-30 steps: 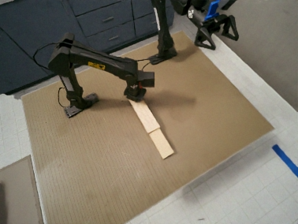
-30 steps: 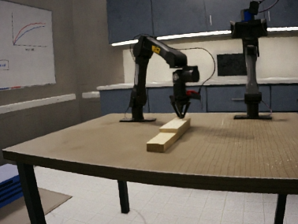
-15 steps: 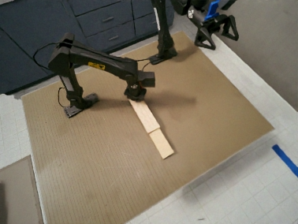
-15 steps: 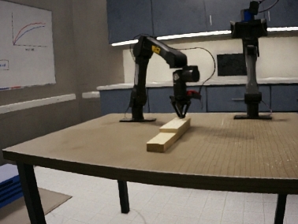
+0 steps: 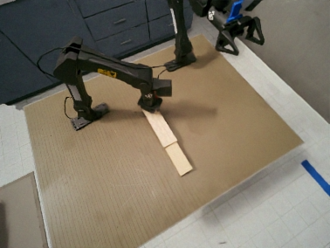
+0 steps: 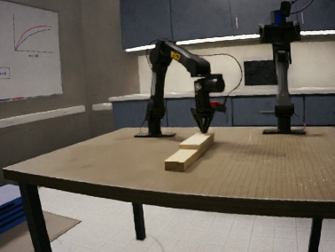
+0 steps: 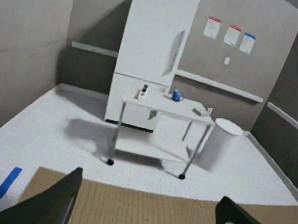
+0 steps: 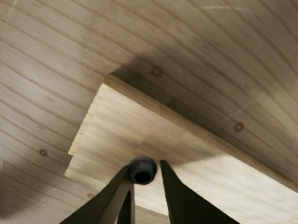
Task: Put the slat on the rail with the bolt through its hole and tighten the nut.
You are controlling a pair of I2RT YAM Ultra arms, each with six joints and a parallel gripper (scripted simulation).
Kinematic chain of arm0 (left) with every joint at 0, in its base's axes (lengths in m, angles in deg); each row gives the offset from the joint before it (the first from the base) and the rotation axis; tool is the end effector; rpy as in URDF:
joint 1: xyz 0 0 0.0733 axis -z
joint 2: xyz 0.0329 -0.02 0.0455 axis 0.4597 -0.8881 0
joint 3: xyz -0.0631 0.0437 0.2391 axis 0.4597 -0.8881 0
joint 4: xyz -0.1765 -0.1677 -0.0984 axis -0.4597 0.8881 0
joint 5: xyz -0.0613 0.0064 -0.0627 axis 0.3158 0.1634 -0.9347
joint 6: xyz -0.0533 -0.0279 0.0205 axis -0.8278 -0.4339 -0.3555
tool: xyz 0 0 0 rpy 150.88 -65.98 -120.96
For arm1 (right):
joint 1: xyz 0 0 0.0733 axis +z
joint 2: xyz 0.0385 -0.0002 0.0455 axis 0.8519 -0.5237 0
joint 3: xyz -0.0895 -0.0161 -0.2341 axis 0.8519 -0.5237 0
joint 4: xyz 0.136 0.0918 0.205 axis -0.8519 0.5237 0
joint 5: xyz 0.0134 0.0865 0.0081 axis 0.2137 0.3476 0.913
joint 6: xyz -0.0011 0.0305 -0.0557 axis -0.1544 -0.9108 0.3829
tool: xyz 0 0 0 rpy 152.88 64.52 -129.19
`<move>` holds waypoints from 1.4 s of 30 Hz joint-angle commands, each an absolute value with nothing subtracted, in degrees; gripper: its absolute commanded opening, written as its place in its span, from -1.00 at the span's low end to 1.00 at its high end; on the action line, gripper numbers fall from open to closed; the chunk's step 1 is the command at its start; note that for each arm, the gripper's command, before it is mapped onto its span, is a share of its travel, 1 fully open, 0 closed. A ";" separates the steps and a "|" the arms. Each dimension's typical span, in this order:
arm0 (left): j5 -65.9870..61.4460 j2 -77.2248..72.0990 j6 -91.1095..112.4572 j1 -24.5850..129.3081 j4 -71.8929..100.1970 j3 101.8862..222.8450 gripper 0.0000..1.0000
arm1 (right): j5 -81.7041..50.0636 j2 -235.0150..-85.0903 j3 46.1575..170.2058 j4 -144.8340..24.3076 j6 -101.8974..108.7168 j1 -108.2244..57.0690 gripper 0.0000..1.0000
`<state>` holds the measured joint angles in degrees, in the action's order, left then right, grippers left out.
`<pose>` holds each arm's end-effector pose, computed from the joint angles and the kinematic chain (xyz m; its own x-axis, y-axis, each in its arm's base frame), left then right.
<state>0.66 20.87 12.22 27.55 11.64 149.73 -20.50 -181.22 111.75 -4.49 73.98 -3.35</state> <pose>0.2674 0.0004 0.3876 -0.0036 -0.0021 -1.0000 -0.0035 1.0000 -0.0021 0.1893 0.2724 0.1642 0.5817 -0.8134 -0.0007 -0.8133 -0.5816 -0.0172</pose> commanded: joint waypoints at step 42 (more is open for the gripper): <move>0.65 20.99 12.22 27.56 11.37 150.04 1.00 | -19.94 -180.95 112.58 -4.24 50.63 -3.59 -0.75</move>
